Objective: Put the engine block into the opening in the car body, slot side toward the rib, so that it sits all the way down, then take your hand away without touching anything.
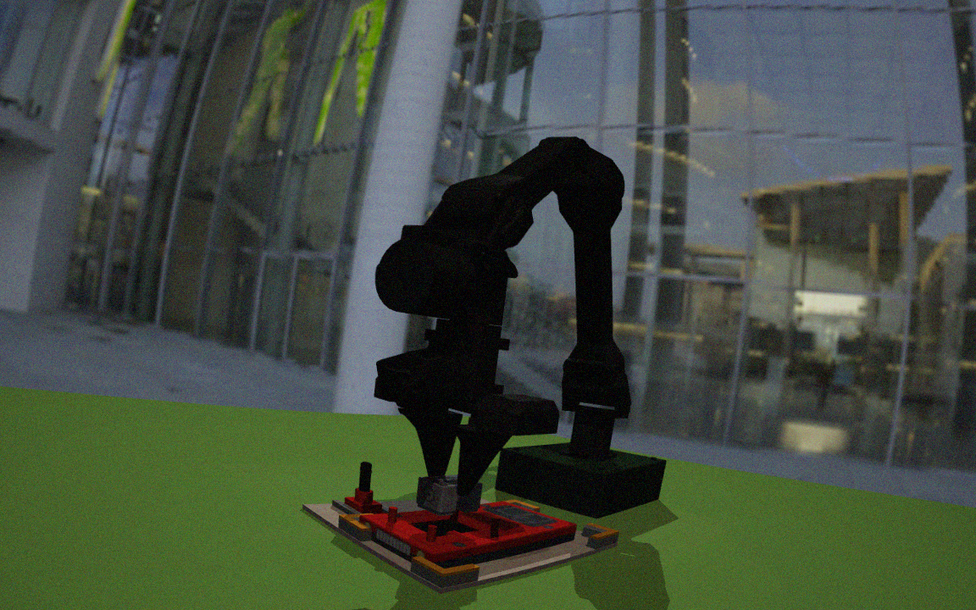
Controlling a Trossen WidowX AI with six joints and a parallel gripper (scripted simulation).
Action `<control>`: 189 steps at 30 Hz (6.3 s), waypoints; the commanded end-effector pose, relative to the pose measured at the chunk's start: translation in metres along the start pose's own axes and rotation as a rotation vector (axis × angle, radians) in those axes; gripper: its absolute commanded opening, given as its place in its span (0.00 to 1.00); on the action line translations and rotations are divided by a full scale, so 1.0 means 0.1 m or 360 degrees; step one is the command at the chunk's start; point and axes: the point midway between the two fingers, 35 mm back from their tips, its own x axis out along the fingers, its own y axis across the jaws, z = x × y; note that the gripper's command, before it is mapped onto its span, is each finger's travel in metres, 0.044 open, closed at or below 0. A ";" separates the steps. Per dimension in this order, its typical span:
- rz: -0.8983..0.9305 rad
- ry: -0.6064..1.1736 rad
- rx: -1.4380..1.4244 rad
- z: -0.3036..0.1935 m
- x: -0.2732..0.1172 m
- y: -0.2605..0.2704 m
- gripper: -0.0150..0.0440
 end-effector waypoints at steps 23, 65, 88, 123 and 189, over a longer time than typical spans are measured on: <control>-0.0002 -0.0011 -0.0026 0.04 -0.01 0.00 0.52; -0.0002 -0.0011 -0.0011 0.04 0.02 0.00 0.52; -0.0002 -0.0010 -0.0017 0.03 0.07 0.00 0.52; -0.0002 -0.0010 -0.0002 0.03 0.13 0.00 0.52; -0.0002 -0.0010 -0.0019 0.03 0.25 0.00 0.52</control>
